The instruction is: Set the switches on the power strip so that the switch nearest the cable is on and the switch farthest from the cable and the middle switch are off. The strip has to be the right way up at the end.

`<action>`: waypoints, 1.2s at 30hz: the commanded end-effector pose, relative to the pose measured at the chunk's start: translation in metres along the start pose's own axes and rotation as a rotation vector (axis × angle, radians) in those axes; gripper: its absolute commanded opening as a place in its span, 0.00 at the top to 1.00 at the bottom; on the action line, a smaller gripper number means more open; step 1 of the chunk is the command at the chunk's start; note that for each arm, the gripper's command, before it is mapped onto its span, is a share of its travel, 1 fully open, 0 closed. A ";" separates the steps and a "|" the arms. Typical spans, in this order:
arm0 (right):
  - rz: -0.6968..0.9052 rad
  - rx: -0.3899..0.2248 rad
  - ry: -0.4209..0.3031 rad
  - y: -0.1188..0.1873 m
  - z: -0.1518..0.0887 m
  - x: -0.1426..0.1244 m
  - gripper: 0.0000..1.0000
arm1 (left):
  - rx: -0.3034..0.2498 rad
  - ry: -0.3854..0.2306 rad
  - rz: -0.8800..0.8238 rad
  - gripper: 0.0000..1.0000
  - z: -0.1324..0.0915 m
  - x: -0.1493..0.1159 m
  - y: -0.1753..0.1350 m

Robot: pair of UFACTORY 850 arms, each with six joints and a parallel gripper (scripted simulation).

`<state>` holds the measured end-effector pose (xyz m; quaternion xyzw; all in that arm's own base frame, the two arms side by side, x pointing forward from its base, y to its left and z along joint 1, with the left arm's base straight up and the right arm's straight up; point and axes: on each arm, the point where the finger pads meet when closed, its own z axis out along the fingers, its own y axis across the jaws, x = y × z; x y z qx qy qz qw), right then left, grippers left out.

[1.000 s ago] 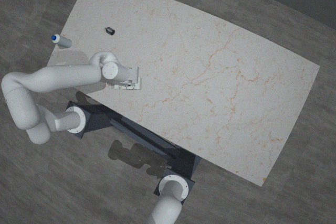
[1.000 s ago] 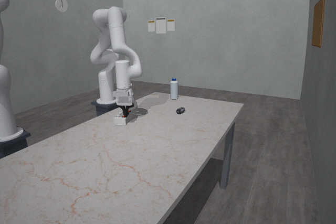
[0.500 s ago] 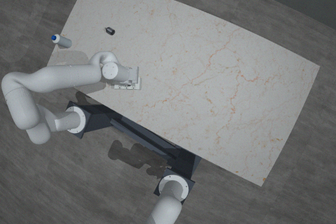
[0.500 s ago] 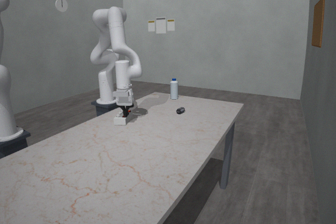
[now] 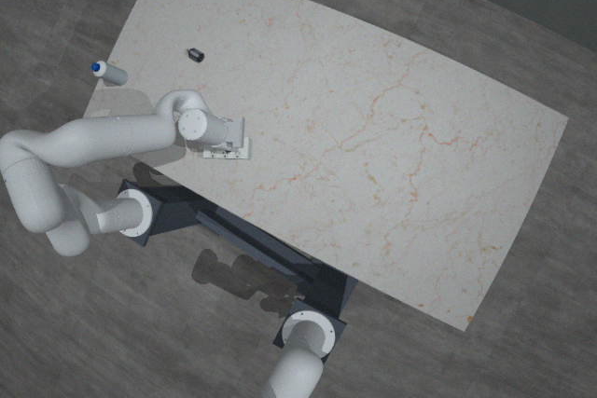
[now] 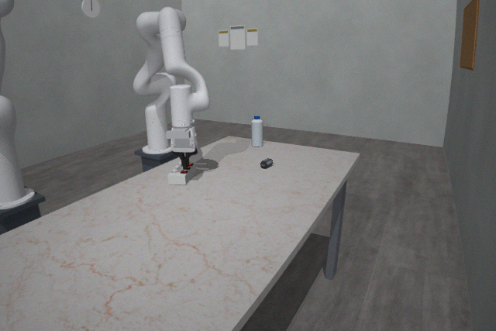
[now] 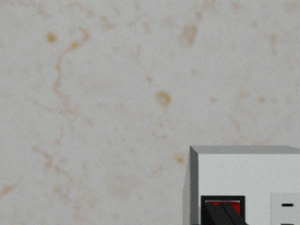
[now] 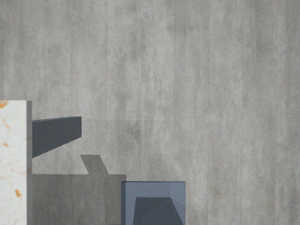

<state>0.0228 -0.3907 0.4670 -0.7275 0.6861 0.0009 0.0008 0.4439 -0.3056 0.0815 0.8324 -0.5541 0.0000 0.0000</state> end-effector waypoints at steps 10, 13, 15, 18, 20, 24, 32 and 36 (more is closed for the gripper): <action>0.000 0.000 0.002 0.000 -0.001 0.000 0.00 | 0.001 0.002 0.000 1.00 -0.021 0.001 0.000; 0.000 0.000 0.002 0.000 -0.001 0.000 0.00 | 0.001 0.002 0.000 1.00 -0.021 0.001 0.000; 0.000 0.000 0.002 0.000 -0.001 0.000 0.00 | 0.001 0.002 0.000 1.00 -0.021 0.001 0.000; 0.000 0.000 0.002 0.000 -0.001 0.000 0.00 | 0.001 0.002 0.000 1.00 -0.021 0.001 0.000; 0.000 0.000 0.002 0.000 -0.001 0.000 0.00 | 0.001 0.002 0.000 1.00 -0.021 0.001 0.000; 0.000 0.000 0.002 0.000 -0.001 0.000 0.00 | 0.001 0.002 0.000 1.00 -0.021 0.001 0.000; 0.000 0.000 0.002 0.000 -0.001 0.000 0.00 | 0.001 0.001 0.000 1.00 -0.026 -0.017 0.000; 0.000 0.000 0.002 0.000 -0.001 0.000 0.00 | 0.001 0.001 0.000 1.00 -0.033 -0.044 0.001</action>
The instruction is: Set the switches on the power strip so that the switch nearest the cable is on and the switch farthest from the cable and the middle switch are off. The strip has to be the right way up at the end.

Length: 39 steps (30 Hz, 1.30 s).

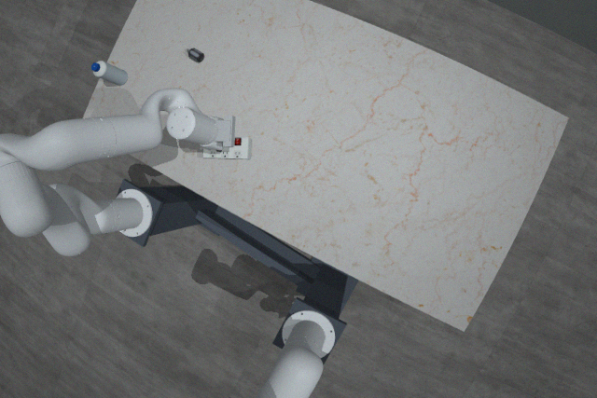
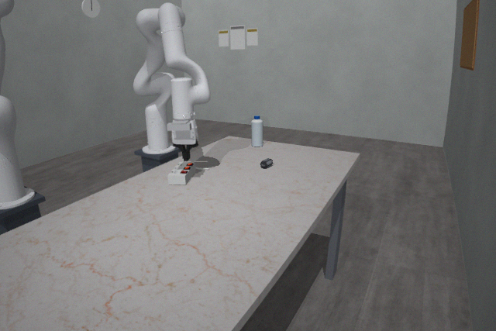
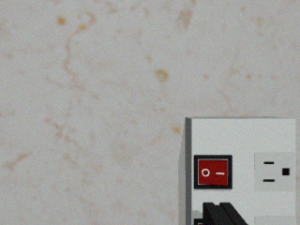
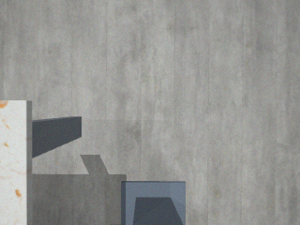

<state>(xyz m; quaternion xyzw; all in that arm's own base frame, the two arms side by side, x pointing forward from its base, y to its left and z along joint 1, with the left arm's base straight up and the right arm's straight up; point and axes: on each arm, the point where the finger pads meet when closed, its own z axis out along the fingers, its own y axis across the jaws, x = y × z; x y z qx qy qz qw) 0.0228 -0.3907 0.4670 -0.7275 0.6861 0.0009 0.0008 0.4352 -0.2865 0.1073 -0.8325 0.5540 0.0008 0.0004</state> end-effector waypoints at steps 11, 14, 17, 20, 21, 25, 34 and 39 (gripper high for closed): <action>0.000 0.000 0.002 0.000 -0.001 0.000 0.00 | 0.001 0.003 0.000 1.00 -0.008 -0.023 0.001; 0.000 0.000 0.002 0.000 -0.001 0.000 0.00 | 0.001 0.003 0.000 1.00 -0.008 -0.023 0.001; 0.000 0.000 0.002 0.000 -0.001 0.000 0.00 | 0.001 0.003 0.000 1.00 -0.008 -0.023 0.001; 0.000 0.000 0.002 0.000 -0.001 0.000 0.00 | 0.001 0.003 0.000 1.00 -0.008 -0.023 0.001; 0.000 0.000 0.002 0.000 -0.001 0.000 0.00 | 0.001 0.003 0.000 1.00 -0.008 -0.023 0.001; 0.000 0.000 0.002 0.000 -0.001 0.000 0.00 | 0.001 0.003 0.000 1.00 -0.008 -0.023 0.001; 0.000 0.000 0.002 0.000 -0.001 0.000 0.00 | 0.001 0.003 0.000 1.00 -0.007 -0.023 0.001; 0.000 0.000 0.002 0.000 -0.001 0.000 0.00 | 0.001 0.003 0.000 1.00 -0.004 -0.023 0.001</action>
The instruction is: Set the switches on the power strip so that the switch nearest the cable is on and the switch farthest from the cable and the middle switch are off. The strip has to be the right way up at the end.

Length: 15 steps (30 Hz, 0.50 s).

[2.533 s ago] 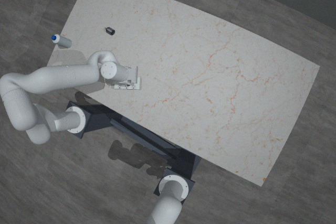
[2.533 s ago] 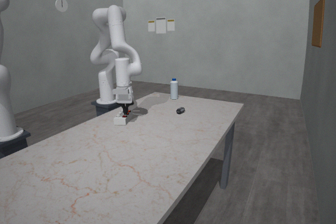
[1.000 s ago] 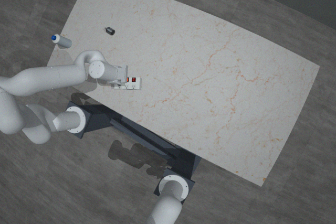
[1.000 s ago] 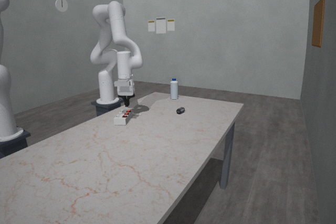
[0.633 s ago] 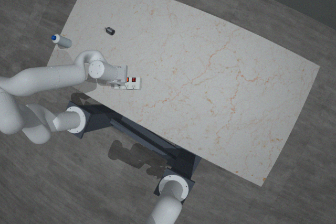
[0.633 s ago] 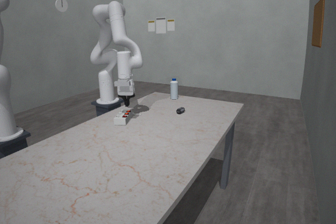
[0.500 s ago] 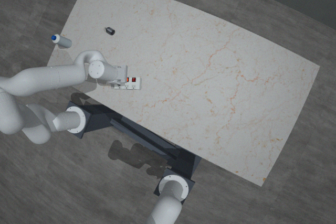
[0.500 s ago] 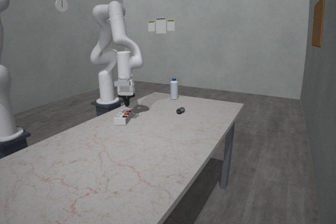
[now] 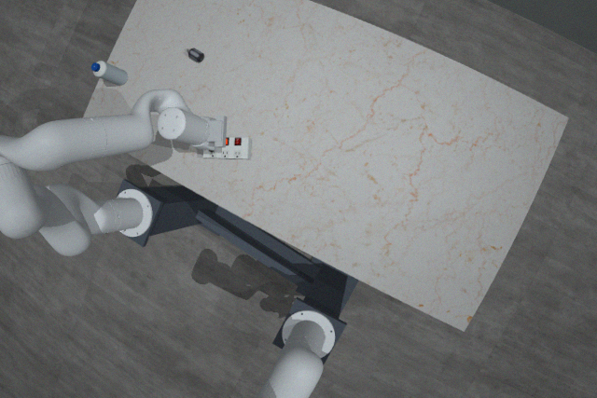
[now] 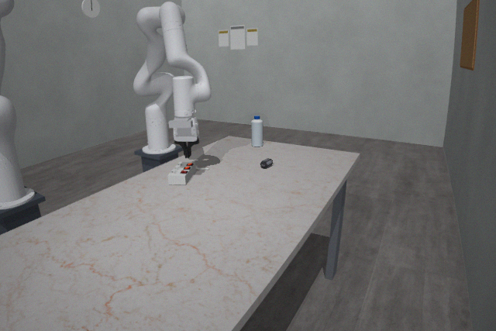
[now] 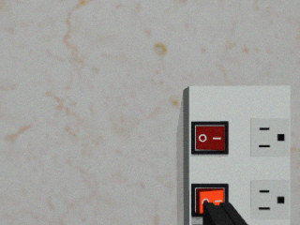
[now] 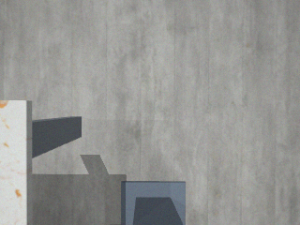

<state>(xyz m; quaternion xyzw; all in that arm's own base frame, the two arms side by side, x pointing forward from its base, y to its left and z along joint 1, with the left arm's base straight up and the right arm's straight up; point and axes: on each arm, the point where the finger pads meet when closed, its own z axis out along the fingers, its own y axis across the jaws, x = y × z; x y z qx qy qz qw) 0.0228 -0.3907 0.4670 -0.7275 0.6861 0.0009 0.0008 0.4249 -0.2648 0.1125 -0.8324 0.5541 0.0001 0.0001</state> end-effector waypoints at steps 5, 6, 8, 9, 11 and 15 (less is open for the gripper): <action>0.000 0.000 0.002 0.000 -0.001 0.000 0.00 | 0.001 0.002 0.000 1.00 0.004 0.001 -0.001; 0.000 0.000 0.002 0.000 -0.001 0.000 0.00 | 0.001 0.002 0.000 1.00 0.004 0.001 -0.001; 0.000 0.000 0.002 0.000 -0.001 0.000 0.00 | 0.001 0.002 0.000 1.00 0.006 0.001 -0.001; 0.000 0.000 0.002 0.000 -0.001 0.000 0.00 | 0.001 0.002 0.000 1.00 0.008 0.000 -0.001; 0.000 0.000 0.002 0.000 -0.001 0.000 0.00 | 0.001 0.002 0.000 1.00 0.010 0.000 -0.001; 0.000 0.000 0.002 0.000 -0.001 0.000 0.00 | 0.001 0.002 0.000 1.00 0.015 0.000 -0.001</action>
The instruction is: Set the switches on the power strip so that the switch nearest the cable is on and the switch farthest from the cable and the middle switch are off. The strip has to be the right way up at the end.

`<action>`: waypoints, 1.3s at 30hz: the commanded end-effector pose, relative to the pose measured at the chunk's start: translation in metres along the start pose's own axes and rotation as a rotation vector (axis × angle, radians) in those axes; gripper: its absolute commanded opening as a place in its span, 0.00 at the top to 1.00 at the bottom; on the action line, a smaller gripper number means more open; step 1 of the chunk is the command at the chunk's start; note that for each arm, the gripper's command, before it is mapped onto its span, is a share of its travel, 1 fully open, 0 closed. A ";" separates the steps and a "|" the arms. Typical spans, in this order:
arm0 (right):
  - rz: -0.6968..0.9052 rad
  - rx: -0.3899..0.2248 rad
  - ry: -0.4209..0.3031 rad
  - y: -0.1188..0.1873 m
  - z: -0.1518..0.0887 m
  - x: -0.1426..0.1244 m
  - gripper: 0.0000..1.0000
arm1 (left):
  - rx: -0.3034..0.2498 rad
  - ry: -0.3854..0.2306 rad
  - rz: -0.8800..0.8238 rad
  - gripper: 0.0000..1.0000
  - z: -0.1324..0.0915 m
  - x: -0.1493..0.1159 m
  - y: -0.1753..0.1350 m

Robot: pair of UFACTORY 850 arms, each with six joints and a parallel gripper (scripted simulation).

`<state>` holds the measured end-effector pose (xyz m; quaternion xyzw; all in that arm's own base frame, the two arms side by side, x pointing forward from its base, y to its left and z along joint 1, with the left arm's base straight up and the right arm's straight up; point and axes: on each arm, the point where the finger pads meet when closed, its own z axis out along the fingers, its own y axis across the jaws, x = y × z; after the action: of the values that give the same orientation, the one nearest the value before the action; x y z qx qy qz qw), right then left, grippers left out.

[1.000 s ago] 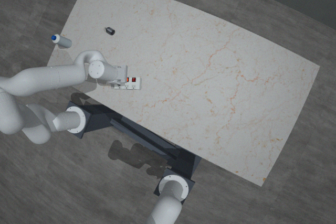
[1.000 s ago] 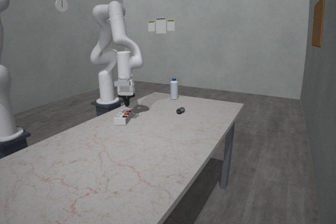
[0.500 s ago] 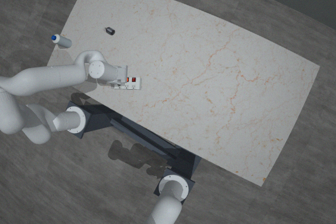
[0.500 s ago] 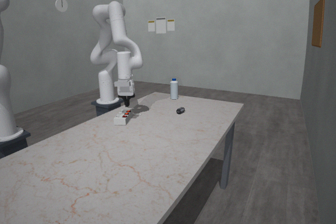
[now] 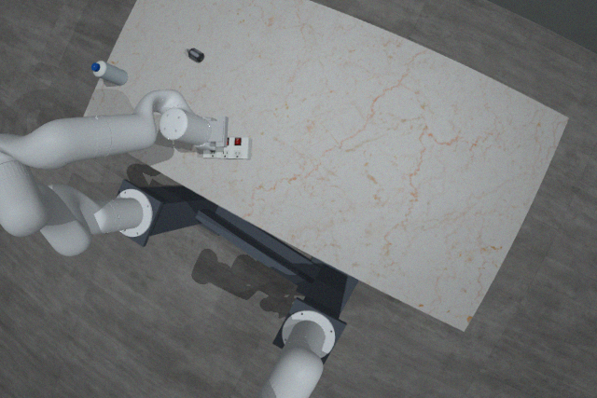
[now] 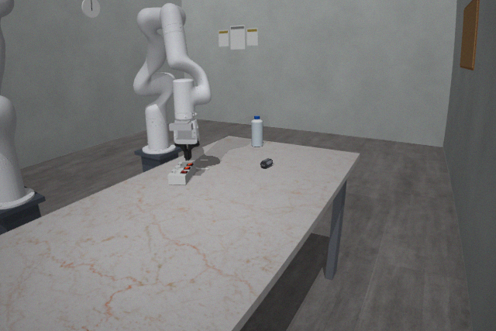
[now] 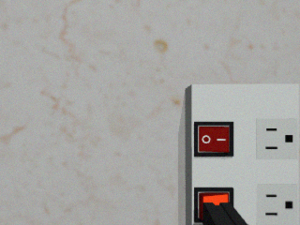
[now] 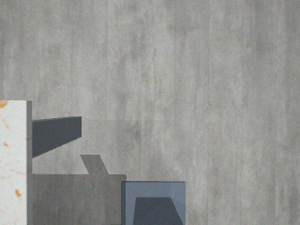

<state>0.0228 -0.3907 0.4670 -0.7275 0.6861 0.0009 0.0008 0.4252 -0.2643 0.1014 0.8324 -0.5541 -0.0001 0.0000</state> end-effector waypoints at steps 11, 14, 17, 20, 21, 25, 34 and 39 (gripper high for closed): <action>0.000 0.000 0.002 0.000 -0.001 0.000 0.00 | 0.001 0.002 0.000 1.00 0.015 0.000 -0.001; 0.000 0.000 0.002 0.000 -0.001 0.000 0.00 | 0.001 0.002 0.000 1.00 0.019 0.000 -0.001; 0.000 0.000 0.002 0.000 -0.001 0.000 0.00 | 0.001 0.002 0.000 1.00 0.022 0.000 -0.002; 0.000 0.000 0.002 0.000 -0.001 0.000 0.00 | 0.001 0.002 0.000 1.00 0.024 0.000 -0.002; 0.000 0.000 0.002 0.000 -0.001 0.000 0.00 | 0.001 0.002 0.000 1.00 0.024 0.000 -0.002; 0.000 0.000 0.002 0.000 -0.001 0.000 0.00 | 0.001 0.002 0.000 1.00 0.026 0.000 -0.002; 0.000 0.000 0.002 0.000 -0.001 0.000 0.00 | 0.001 0.002 0.000 1.00 0.029 0.000 -0.002; 0.000 0.000 0.002 0.000 -0.001 0.000 0.00 | 0.001 0.002 0.000 1.00 0.029 0.000 -0.002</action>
<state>0.0228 -0.3907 0.4670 -0.7275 0.6861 0.0009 0.0008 0.4262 -0.2632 0.0721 0.8324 -0.5541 0.0000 0.0000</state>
